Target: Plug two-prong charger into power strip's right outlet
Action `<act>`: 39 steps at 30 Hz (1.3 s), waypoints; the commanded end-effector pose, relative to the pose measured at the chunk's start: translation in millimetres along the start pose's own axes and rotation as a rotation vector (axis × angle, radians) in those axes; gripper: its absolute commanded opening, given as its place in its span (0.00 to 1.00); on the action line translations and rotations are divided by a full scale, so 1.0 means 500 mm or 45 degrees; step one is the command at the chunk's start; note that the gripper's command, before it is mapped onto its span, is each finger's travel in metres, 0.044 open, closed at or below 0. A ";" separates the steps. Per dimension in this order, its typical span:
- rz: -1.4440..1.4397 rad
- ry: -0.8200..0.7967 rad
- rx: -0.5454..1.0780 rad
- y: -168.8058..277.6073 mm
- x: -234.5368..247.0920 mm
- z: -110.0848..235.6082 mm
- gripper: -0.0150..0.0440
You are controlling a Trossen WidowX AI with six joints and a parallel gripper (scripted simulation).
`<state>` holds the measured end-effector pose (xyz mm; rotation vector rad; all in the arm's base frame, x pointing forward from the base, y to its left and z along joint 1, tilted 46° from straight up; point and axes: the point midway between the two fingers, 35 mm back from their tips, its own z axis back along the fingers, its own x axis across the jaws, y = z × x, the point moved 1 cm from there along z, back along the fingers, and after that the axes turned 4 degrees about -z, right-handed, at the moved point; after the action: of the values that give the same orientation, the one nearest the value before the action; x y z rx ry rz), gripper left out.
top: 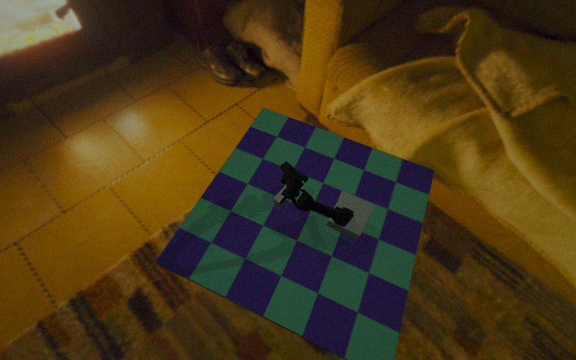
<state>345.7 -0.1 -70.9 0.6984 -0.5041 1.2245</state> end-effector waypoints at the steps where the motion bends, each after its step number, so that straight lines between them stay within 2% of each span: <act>1: 0.001 0.000 -0.001 0.000 0.000 0.000 0.25; 2: 0.001 0.000 -0.001 0.000 0.000 0.000 0.25; 19: 0.001 0.000 -0.001 0.000 0.000 0.000 1.00; 39: 0.005 0.001 -0.007 0.011 -0.001 -0.001 1.00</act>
<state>342.2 0.3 -70.0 0.6925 -0.5088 1.2256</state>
